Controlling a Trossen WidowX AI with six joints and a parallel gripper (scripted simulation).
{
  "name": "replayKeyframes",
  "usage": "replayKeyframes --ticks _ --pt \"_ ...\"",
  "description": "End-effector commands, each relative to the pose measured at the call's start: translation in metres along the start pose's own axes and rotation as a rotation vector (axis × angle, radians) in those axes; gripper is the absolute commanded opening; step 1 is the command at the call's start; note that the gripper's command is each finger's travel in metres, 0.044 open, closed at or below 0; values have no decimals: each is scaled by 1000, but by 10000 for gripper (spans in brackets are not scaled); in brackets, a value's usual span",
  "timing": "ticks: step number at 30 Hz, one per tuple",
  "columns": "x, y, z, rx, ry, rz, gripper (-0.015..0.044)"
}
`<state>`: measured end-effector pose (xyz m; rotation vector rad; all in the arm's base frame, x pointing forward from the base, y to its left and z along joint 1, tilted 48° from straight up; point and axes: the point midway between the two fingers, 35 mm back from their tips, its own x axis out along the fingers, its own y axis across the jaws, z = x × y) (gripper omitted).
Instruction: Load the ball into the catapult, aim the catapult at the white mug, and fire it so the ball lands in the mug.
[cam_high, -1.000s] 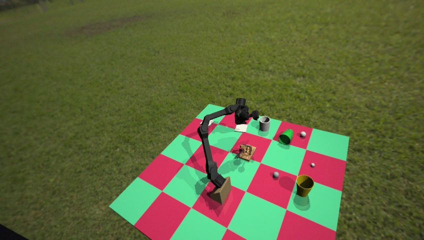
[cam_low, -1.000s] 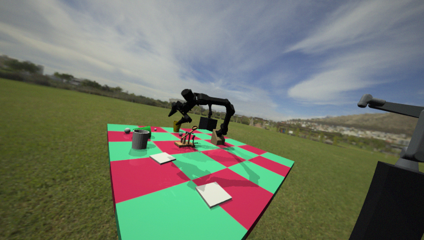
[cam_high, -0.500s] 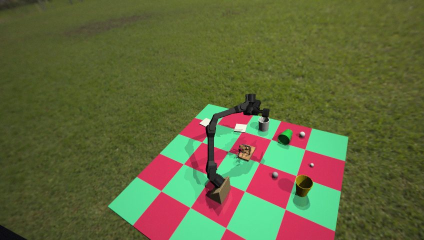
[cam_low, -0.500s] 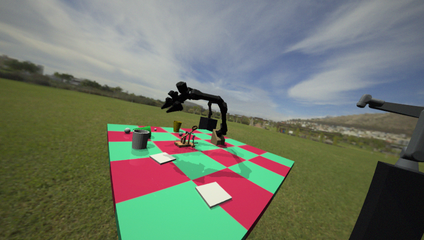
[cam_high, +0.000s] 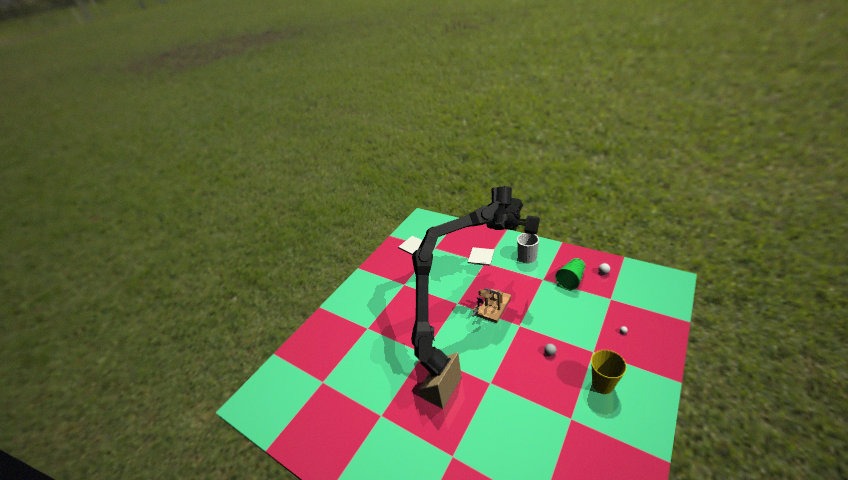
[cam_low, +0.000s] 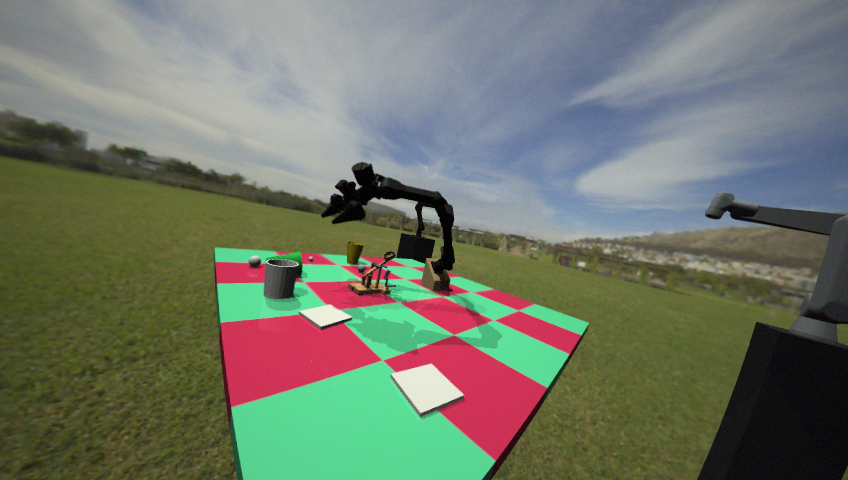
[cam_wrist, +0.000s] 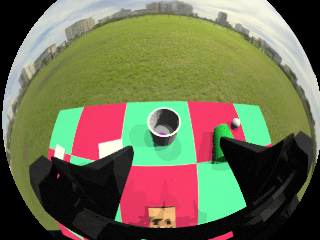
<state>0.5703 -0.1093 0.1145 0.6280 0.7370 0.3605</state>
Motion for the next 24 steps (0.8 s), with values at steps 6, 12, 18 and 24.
replayKeyframes --ticks 6,12,18,24 --pt "2 -9 0 15 2 -9 440" --pt "0 -5 2 7 0 -4 440" --pt "0 -5 2 7 0 -4 440" --pt "0 -5 2 7 0 -4 440"
